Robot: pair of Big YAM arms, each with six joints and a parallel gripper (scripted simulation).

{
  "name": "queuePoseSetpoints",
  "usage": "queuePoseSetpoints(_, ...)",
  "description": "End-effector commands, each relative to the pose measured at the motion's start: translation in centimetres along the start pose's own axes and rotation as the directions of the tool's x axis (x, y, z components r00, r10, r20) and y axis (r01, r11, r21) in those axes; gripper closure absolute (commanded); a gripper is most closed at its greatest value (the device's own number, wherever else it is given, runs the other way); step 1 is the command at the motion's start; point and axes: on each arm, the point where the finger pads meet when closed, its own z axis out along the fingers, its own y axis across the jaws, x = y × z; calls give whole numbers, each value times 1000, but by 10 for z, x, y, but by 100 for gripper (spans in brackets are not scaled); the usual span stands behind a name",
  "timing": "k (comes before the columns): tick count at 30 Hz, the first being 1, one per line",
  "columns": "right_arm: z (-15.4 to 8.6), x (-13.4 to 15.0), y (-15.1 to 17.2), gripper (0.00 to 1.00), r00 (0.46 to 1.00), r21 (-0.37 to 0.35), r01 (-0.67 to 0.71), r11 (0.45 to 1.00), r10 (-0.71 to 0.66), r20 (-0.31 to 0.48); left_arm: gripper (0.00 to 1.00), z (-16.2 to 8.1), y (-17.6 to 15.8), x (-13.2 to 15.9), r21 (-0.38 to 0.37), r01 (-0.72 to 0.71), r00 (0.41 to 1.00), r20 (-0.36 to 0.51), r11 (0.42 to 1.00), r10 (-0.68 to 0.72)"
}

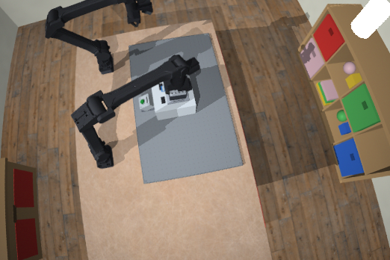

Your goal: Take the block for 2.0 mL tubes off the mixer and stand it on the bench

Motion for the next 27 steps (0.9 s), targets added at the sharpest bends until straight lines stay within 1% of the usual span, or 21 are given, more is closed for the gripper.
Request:
queuePoseSetpoints(1,-69,-17,-17,100,997,144,15,989,-25,72,100,2,1,5,4,9,1000,-12,1000,-9)
queuePoseSetpoints(11,-74,-14,-10,100,998,138,4,990,-13,60,100,2,1,6,5,9,1000,-16,1000,-9)
queuePoseSetpoints(15,-70,-12,-4,100,999,125,3,992,-9,52,100,2,1,6,4,9,1000,-15,1000,-9)
queuePoseSetpoints(27,-56,-6,4,100,999,100,5,995,-9,38,100,-14,2,-4,-2,8,1000,26,1000,-8)
